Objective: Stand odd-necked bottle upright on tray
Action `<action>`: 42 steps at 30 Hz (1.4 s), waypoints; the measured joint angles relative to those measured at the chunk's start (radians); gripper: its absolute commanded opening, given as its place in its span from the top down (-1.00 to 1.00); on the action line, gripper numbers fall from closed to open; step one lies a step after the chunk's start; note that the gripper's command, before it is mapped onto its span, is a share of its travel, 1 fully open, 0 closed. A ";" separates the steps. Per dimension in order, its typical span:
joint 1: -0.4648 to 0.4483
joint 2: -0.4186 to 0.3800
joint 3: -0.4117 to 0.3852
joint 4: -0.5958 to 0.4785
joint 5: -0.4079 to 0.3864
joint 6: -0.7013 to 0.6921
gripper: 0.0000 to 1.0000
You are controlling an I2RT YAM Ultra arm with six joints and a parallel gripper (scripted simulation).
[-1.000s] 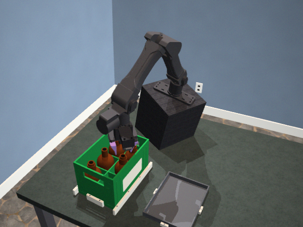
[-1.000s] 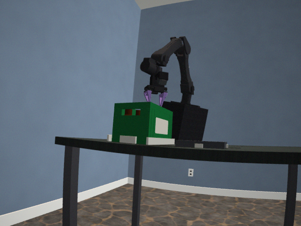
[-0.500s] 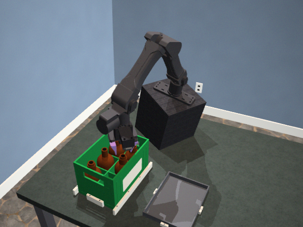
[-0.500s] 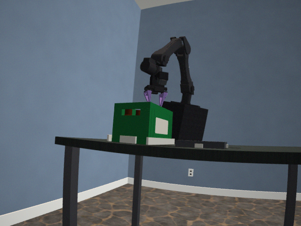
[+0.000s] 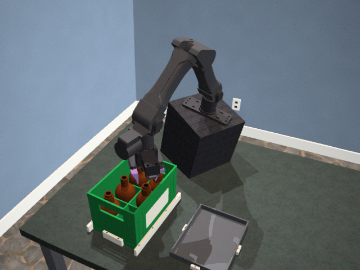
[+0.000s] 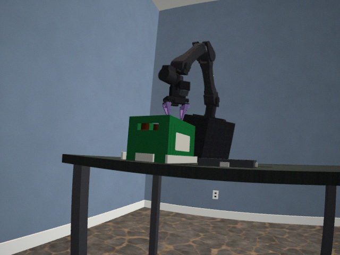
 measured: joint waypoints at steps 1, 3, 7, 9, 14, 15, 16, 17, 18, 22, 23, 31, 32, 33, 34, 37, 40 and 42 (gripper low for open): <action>0.000 0.000 0.000 0.000 0.000 0.000 -0.21; 0.000 0.000 0.000 0.000 0.000 0.000 -0.21; 0.000 0.007 0.000 0.000 0.000 0.000 -0.21; 0.000 0.007 0.000 0.001 0.000 0.001 -0.21; 0.003 0.014 0.000 0.005 0.000 0.002 -0.21; 0.003 0.014 0.000 0.006 0.000 0.002 -0.21; 0.003 0.014 0.000 0.008 0.000 0.003 -0.21; 0.003 0.016 0.000 0.011 0.000 0.003 -0.21; 0.003 0.019 0.000 0.013 0.000 0.004 -0.21; 0.006 0.033 0.000 0.022 0.000 0.006 -0.21; 0.007 0.034 0.000 0.024 0.000 0.006 -0.21; 0.011 0.049 0.000 0.044 0.000 0.010 -0.21; 0.010 0.048 0.000 0.048 0.000 0.010 -0.21; 0.010 0.048 0.000 0.053 0.000 0.011 -0.21; 0.011 0.051 0.000 0.056 0.000 0.011 -0.21; 0.013 0.063 0.000 0.064 0.000 0.013 -0.21; 0.014 0.068 0.000 0.068 0.000 0.014 -0.21; 0.014 0.068 0.000 0.074 0.000 0.014 -0.21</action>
